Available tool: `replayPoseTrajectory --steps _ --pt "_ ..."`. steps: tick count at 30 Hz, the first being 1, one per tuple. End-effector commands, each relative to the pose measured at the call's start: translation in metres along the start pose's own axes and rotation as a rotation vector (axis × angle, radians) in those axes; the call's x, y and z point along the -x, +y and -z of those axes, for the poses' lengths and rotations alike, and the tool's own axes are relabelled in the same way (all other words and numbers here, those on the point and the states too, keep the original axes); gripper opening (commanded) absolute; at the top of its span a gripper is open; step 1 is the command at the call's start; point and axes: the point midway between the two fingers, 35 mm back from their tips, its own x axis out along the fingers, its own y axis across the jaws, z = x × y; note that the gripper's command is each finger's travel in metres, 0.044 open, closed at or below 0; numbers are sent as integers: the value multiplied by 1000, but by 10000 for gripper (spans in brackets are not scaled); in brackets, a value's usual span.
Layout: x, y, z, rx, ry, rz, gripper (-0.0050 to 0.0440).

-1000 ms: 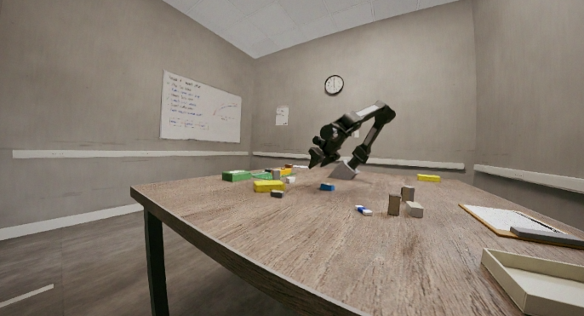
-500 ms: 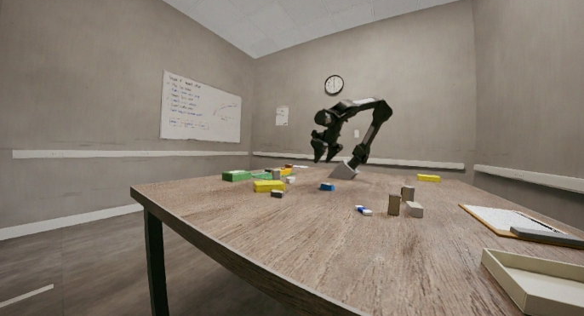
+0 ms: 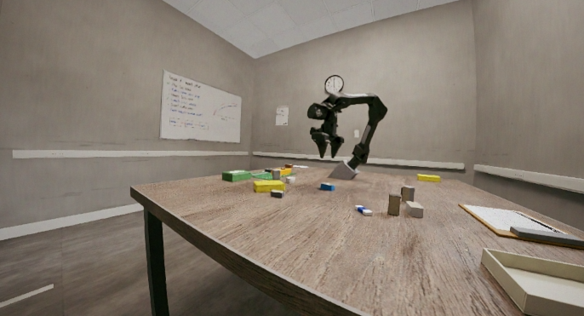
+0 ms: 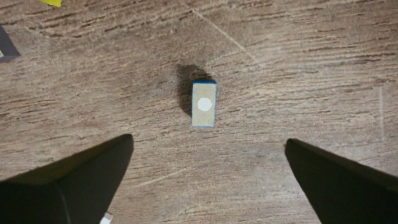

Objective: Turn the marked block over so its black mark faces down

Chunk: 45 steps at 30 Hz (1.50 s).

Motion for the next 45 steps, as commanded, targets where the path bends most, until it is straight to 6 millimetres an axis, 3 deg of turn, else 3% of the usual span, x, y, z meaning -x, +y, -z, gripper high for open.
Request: replayPoseTrajectory --steps 1,45 --pt "7 4 4 14 23 -13 440" --pt "8 4 6 14 34 -14 440"
